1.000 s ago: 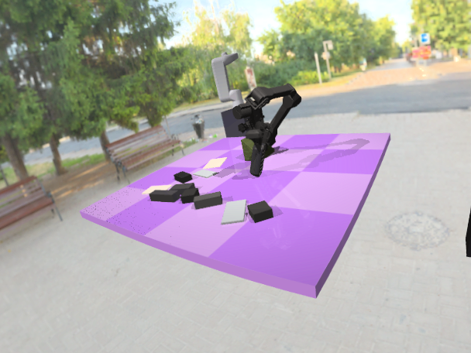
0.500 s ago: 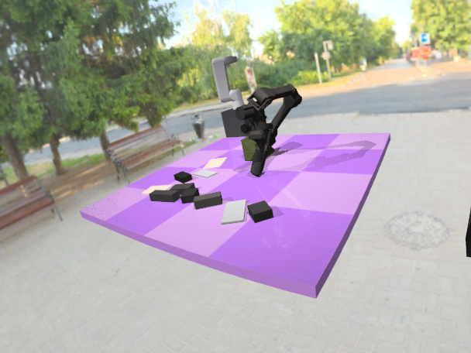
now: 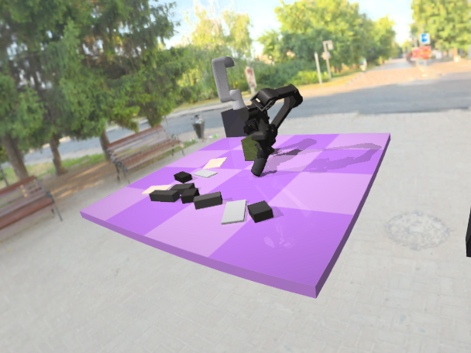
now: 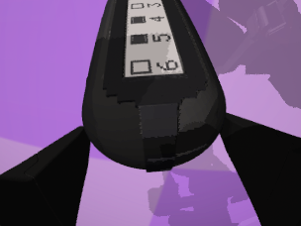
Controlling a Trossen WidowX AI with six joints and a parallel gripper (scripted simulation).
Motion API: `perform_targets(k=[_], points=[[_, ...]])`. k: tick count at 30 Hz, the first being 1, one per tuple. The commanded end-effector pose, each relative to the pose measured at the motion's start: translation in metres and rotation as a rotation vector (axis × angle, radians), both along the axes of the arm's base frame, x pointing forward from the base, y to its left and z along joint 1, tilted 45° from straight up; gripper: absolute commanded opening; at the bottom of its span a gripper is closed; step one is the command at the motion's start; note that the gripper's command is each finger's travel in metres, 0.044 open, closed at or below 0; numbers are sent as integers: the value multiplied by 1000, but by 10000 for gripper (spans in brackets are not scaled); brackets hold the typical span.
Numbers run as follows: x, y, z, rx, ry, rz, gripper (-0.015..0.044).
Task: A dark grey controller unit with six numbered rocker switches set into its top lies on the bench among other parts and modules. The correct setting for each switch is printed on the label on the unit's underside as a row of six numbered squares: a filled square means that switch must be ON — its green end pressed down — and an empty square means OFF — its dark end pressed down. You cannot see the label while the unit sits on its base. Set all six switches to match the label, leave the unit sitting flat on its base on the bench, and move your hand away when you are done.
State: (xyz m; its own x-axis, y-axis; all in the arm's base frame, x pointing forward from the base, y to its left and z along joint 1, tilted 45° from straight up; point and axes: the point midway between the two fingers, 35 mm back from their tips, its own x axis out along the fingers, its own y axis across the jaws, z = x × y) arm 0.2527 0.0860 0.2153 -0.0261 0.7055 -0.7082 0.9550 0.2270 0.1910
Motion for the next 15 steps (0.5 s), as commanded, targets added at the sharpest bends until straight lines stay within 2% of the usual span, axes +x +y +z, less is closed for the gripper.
perform_targets(k=[1, 15], points=[[-1, 4, -2, 0, 10, 4, 338], [-4, 14, 1, 1, 10, 4, 338]])
